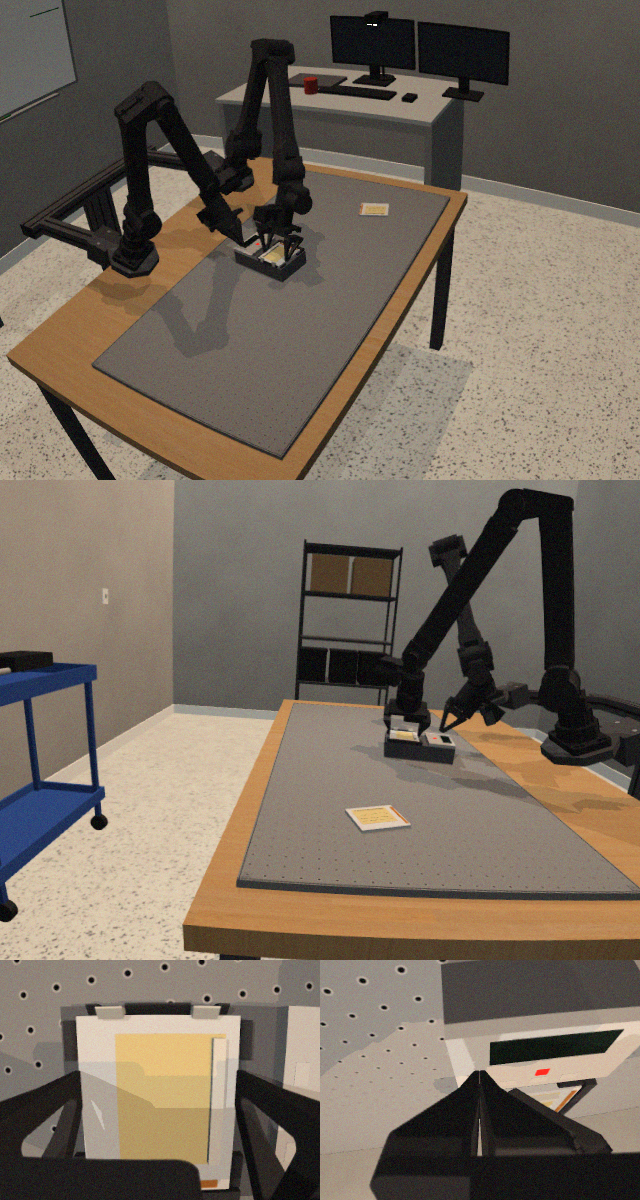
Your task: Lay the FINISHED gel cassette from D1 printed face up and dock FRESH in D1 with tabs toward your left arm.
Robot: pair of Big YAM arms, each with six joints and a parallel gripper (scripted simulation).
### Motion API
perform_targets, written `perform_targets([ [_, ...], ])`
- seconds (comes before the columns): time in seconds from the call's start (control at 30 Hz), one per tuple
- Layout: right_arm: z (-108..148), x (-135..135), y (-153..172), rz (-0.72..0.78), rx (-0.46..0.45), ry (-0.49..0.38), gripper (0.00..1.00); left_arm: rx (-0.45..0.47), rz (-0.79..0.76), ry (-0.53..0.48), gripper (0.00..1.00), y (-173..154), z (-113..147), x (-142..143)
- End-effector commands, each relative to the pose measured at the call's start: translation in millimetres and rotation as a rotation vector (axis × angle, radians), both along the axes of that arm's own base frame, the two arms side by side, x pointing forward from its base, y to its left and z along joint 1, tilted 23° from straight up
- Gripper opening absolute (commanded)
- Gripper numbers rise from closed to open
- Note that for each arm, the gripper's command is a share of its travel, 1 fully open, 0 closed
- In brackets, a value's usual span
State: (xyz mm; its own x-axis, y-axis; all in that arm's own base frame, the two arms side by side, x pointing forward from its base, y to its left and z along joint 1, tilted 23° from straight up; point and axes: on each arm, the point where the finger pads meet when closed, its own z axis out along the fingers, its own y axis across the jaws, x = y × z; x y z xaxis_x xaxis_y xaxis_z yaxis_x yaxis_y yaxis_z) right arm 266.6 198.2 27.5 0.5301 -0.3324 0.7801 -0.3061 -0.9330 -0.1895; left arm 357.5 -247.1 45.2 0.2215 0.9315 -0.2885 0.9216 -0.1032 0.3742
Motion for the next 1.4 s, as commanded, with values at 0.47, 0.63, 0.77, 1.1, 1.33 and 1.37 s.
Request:
perform_targets([
  [0.47,12.1,-1.3,13.0,0.007,0.028,-0.015,0.0,0.011,0.007,-0.002,0.0,0.5,2.5,1.1],
  [0.63,15.4,-3.4,15.2,0.008,0.032,-0.017,0.0,0.011,0.007,-0.002,0.0,0.5,2.5,1.1],
  [0.77,15.4,-3.4,15.2,0.008,0.032,-0.017,0.0,0.011,0.007,-0.002,0.0,0.5,2.5,1.1],
  [1.1,15.4,-3.4,15.2,0.008,0.032,-0.017,0.0,0.011,0.007,-0.002,0.0,0.5,2.5,1.1],
  [1.33,19.3,-5.0,18.1,0.008,0.037,-0.02,0.0,0.011,0.007,-0.002,0.0,0.5,2.5,1.1],
  [1.37,19.3,-5.0,18.1,0.008,0.037,-0.02,0.0,0.011,0.007,-0.002,0.0,0.5,2.5,1.1],
])
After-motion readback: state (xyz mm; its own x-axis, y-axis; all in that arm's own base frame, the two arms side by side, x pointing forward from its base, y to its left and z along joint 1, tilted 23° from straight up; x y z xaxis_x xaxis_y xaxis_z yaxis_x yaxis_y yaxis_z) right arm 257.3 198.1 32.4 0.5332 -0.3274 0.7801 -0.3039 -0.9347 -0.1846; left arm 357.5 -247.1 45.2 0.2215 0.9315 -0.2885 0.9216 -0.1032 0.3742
